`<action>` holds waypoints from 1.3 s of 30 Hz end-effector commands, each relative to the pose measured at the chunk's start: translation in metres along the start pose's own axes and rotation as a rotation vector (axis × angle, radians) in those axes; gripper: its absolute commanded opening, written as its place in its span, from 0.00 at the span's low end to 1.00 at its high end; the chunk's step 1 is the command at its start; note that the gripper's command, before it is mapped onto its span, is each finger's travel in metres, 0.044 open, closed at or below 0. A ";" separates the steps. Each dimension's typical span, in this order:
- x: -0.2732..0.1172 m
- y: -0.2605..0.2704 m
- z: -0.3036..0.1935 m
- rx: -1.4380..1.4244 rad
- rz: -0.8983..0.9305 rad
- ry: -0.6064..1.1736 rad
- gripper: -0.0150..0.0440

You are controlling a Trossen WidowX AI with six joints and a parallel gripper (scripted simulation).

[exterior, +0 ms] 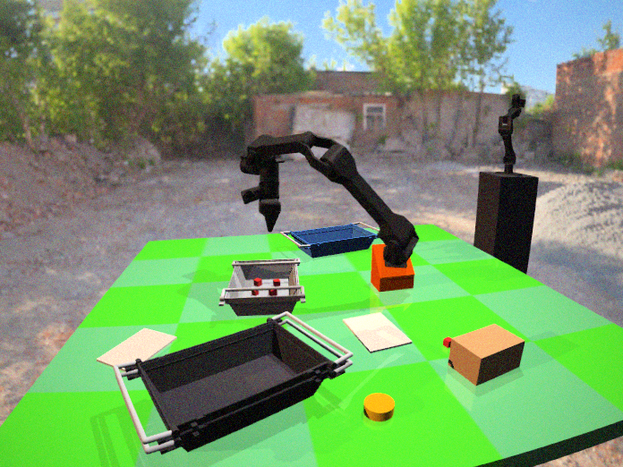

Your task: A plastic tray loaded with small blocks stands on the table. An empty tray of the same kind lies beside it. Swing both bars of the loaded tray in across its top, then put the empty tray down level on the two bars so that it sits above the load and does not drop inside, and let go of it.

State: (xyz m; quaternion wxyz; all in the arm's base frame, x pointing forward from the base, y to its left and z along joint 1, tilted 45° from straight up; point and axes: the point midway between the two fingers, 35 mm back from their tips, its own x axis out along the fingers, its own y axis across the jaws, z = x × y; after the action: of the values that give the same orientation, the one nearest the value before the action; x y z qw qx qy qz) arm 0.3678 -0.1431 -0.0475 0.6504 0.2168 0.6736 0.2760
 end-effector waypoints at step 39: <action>0.121 -0.135 -0.268 -0.287 0.048 0.036 1.00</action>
State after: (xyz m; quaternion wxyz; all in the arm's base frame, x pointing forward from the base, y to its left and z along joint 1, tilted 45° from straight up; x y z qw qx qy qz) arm 0.1055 -0.2076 -0.2128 0.6576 0.1256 0.6338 0.3874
